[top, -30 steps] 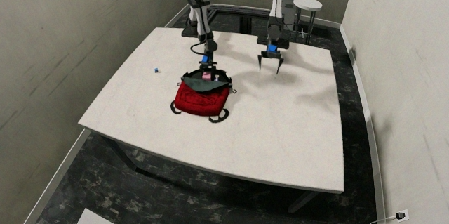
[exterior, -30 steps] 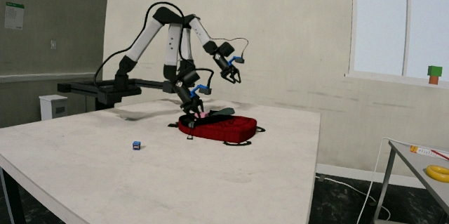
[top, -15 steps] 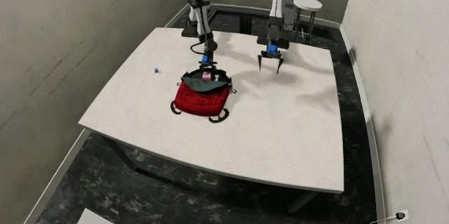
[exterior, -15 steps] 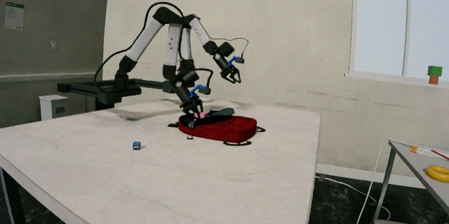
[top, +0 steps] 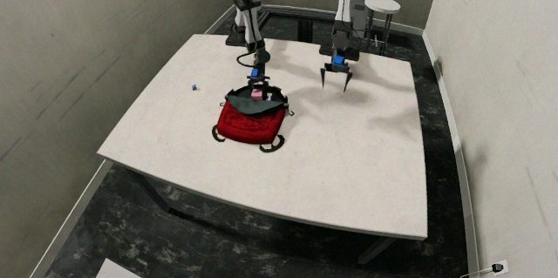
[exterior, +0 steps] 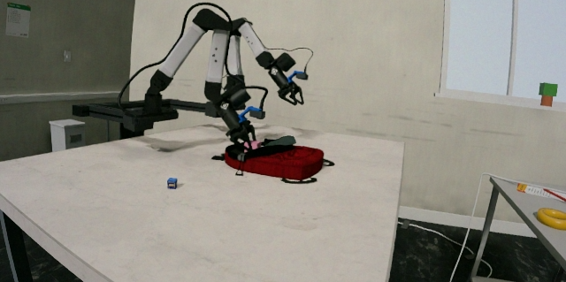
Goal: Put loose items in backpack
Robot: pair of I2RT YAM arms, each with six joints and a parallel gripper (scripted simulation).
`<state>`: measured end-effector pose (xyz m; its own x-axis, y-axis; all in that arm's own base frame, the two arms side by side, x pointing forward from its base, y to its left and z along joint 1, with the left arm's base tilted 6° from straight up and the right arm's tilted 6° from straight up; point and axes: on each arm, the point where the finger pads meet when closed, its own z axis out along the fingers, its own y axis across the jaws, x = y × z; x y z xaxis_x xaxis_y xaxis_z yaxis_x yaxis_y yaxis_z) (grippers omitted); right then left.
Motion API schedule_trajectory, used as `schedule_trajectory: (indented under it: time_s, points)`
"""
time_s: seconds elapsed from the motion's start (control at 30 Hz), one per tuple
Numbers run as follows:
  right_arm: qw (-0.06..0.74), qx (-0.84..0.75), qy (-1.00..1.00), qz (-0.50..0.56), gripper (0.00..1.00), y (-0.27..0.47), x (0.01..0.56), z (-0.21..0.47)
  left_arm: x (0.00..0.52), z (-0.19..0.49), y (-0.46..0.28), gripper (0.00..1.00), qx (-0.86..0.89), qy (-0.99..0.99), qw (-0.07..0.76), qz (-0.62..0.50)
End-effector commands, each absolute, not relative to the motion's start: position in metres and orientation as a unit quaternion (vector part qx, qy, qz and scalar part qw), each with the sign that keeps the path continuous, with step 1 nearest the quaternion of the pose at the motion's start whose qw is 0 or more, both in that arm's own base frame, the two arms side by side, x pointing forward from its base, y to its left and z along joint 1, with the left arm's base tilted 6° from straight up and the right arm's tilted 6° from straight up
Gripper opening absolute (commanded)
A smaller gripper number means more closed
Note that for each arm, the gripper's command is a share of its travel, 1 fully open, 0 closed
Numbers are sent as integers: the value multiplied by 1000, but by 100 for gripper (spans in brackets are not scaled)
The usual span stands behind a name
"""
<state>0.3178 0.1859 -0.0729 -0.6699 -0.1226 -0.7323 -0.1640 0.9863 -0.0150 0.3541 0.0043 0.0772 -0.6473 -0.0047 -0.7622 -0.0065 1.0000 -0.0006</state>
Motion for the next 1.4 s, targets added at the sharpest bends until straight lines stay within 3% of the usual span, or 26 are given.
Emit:
schedule_trajectory:
  time_s: [0.0, 1.37]
  points:
    - [374, -87, 923, 19, 39, 183, 305, -87, 357, 83, 2, 90, 0, 904, 428, 0]
    - [407, -77, 910, 30, 39, 190, 322, -68, 357, 83, 2, 90, 0, 904, 428, 0]
